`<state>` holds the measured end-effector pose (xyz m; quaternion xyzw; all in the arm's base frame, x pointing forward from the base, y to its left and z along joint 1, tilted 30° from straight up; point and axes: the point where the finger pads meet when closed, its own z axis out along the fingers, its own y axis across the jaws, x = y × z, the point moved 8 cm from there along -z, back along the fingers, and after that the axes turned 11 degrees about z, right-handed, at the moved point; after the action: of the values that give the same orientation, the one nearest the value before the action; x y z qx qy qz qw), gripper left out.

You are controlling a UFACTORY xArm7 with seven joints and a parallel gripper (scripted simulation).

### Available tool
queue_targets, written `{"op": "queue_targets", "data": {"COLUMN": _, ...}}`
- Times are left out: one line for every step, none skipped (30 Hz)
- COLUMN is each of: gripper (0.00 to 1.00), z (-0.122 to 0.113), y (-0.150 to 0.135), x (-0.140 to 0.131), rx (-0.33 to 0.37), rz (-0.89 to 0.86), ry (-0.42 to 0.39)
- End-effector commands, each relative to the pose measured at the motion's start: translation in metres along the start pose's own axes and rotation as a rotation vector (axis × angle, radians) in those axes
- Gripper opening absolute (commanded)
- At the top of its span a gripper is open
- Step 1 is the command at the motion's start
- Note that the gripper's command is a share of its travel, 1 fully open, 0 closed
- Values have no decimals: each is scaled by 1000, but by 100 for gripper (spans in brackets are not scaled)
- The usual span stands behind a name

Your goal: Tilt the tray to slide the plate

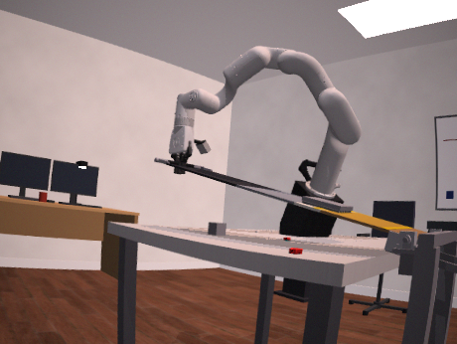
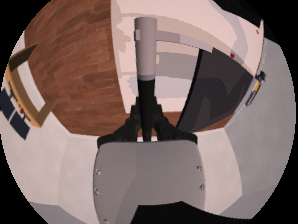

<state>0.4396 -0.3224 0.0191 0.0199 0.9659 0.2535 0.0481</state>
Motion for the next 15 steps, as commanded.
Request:
{"op": "queue_targets", "data": {"gripper": 0, "z": -46, "y": 9, "x": 2, "rx": 8, "rz": -1, "ry": -8}}
{"op": "queue_targets", "data": {"gripper": 0, "z": -32, "y": 5, "x": 1, "rx": 8, "rz": -1, "ry": -8}}
{"op": "queue_targets", "data": {"gripper": 0, "z": -14, "y": 1, "x": 0, "rx": 8, "rz": -1, "ry": -8}}
{"op": "queue_targets", "data": {"gripper": 0, "z": 5, "y": -4, "x": -1, "rx": 8, "rz": -1, "ry": -8}}
{"op": "queue_targets", "data": {"gripper": 0, "z": 19, "y": -6, "x": -2, "rx": 8, "rz": -1, "ry": -8}}
{"op": "queue_targets", "data": {"gripper": 0, "z": 24, "y": -7, "x": -2, "rx": 8, "rz": -1, "ry": -8}}
{"op": "queue_targets", "data": {"gripper": 0, "z": 24, "y": -7, "x": -2, "rx": 8, "rz": -1, "ry": -8}}
{"op": "queue_targets", "data": {"gripper": 0, "z": 24, "y": -7, "x": -2, "rx": 8, "rz": -1, "ry": -8}}
{"op": "queue_targets", "data": {"gripper": 0, "z": 24, "y": -7, "x": -2, "rx": 8, "rz": -1, "ry": -8}}
{"op": "queue_targets", "data": {"gripper": 0, "z": 24, "y": -7, "x": -2, "rx": 8, "rz": -1, "ry": -8}}
{"op": "queue_targets", "data": {"gripper": 0, "z": 24, "y": -7, "x": -2, "rx": 8, "rz": -1, "ry": -8}}
{"op": "queue_targets", "data": {"gripper": 0, "z": 24, "y": -7, "x": -2, "rx": 8, "rz": -1, "ry": -8}}
{"op": "queue_targets", "data": {"gripper": 0, "z": 10, "y": -5, "x": -1, "rx": 8, "rz": -1, "ry": -8}}
{"op": "queue_targets", "data": {"gripper": 0, "z": -8, "y": -1, "x": -1, "rx": 8, "rz": -1, "ry": -8}}
{"op": "queue_targets", "data": {"gripper": 0, "z": -27, "y": 4, "x": 0, "rx": 8, "rz": -1, "ry": -8}}
